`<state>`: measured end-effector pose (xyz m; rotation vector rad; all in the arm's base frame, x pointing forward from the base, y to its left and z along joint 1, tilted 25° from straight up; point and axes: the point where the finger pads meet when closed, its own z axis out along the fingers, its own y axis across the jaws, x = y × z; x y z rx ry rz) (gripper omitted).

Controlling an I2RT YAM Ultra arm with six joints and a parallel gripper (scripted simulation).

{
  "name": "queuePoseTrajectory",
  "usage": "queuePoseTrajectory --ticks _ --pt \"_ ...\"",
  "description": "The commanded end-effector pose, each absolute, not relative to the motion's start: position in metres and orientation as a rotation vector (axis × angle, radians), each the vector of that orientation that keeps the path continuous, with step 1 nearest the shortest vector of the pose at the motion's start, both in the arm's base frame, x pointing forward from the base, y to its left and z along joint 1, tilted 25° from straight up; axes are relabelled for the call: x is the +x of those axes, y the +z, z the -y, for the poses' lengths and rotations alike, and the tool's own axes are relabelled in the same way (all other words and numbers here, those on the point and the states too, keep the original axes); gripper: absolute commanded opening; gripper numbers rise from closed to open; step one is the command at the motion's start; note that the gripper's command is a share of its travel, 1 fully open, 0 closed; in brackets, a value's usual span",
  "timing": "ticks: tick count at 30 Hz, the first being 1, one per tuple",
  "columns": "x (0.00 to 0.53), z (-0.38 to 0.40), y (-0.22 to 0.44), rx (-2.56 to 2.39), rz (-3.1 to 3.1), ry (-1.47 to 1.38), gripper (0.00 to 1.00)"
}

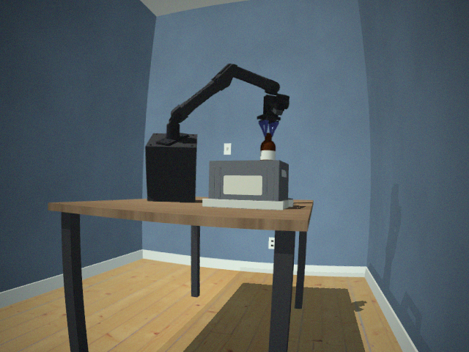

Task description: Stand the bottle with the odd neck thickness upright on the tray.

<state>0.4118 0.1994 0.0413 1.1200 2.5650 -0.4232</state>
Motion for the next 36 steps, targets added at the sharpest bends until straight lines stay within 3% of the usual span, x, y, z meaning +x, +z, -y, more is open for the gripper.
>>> queuePoseTrajectory --ticks 1,36 --pt "0.409 -0.220 0.056 1.095 -2.549 -0.375 0.00" --pt "0.403 -0.239 0.052 1.097 -2.546 -0.359 0.00"
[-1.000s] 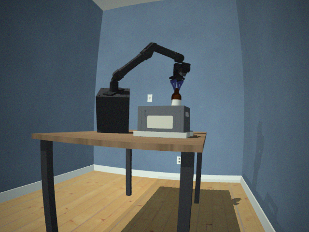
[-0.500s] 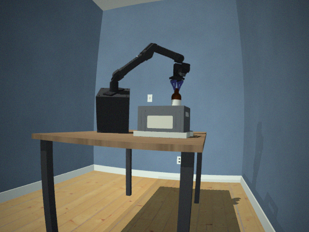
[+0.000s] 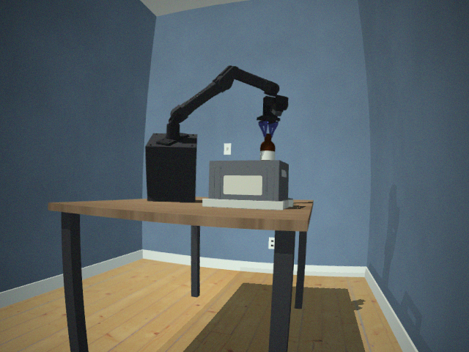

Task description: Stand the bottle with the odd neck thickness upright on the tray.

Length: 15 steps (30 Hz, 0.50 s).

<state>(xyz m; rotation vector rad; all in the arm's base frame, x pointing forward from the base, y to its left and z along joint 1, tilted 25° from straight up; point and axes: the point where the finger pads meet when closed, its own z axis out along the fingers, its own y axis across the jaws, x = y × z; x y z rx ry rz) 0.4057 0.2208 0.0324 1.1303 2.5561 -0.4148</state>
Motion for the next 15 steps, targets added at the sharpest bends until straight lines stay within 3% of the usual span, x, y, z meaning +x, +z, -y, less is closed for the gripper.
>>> queuePoseTrajectory --ticks 1,15 --pt "0.4031 -0.2389 0.0519 1.097 -2.546 -0.358 0.00" --pt "0.4027 -0.2391 0.0492 1.095 -2.548 -0.366 0.00"
